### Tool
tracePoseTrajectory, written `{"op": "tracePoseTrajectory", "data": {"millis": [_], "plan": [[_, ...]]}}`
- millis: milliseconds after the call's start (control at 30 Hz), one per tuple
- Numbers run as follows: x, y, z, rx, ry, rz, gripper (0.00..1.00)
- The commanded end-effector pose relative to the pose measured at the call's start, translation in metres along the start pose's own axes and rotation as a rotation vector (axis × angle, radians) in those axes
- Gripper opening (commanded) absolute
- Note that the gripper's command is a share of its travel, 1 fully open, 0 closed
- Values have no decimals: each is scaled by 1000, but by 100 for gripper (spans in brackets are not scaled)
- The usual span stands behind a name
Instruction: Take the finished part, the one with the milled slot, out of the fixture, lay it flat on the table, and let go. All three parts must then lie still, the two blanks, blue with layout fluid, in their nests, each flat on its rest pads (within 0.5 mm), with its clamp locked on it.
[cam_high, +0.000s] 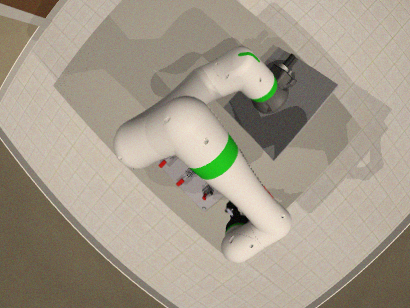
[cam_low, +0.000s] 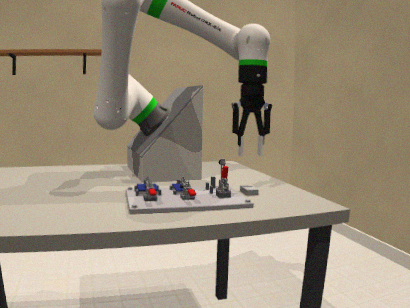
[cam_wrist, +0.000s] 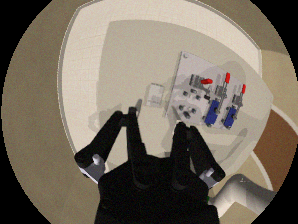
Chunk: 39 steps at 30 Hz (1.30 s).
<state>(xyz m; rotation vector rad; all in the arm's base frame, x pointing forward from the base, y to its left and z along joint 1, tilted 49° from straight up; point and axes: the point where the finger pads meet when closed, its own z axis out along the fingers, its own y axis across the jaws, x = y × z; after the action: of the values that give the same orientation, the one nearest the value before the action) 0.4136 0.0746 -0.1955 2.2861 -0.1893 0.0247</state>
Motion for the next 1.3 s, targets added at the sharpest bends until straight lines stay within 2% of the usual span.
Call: {"op": "tracePoseTrajectory", "data": {"millis": [0,633,1267], "plan": [[0,0,-10,0,0,0,40],[0,0,-55,0,0,0,40],[0,0,-60,0,0,0,40]]}}
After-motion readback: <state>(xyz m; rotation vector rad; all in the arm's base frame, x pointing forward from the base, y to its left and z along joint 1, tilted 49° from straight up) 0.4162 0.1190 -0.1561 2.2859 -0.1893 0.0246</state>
